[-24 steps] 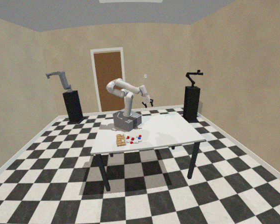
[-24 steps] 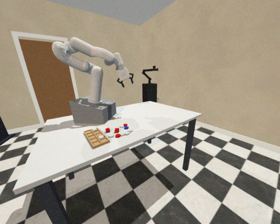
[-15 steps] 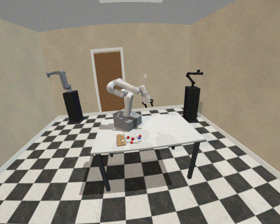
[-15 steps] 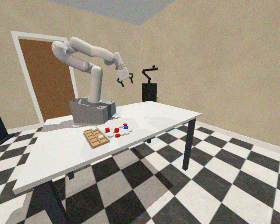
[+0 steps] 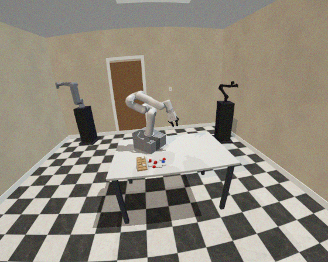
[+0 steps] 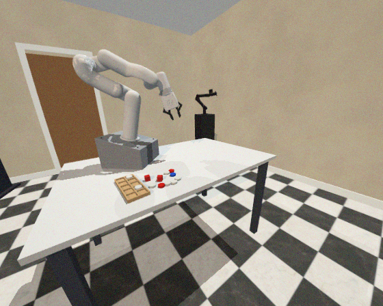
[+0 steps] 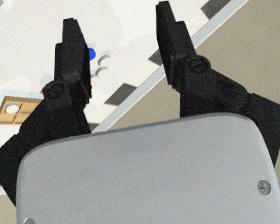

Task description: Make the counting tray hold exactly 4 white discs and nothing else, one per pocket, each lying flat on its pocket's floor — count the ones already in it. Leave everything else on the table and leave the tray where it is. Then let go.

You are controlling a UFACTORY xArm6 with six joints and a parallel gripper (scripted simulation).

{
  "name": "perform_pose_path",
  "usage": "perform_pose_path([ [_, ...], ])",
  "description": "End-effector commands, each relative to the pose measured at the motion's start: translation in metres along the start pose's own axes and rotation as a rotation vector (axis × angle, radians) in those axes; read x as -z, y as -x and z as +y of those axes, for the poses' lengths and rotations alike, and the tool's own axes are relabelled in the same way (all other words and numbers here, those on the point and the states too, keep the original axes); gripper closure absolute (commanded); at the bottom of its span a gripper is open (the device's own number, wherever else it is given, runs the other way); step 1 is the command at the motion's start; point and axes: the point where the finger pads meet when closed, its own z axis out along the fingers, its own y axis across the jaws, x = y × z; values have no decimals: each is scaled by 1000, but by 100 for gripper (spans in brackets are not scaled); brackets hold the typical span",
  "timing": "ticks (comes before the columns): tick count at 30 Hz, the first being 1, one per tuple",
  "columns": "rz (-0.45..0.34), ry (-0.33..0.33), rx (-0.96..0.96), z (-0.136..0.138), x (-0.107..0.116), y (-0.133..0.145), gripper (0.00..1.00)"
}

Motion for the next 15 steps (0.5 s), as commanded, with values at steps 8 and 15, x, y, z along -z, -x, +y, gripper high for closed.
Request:
perform_pose_path([
  [8,-26,-168,-4,50,-44,85,53],
  [15,-29,-249,-63,57,-101,194,53],
])
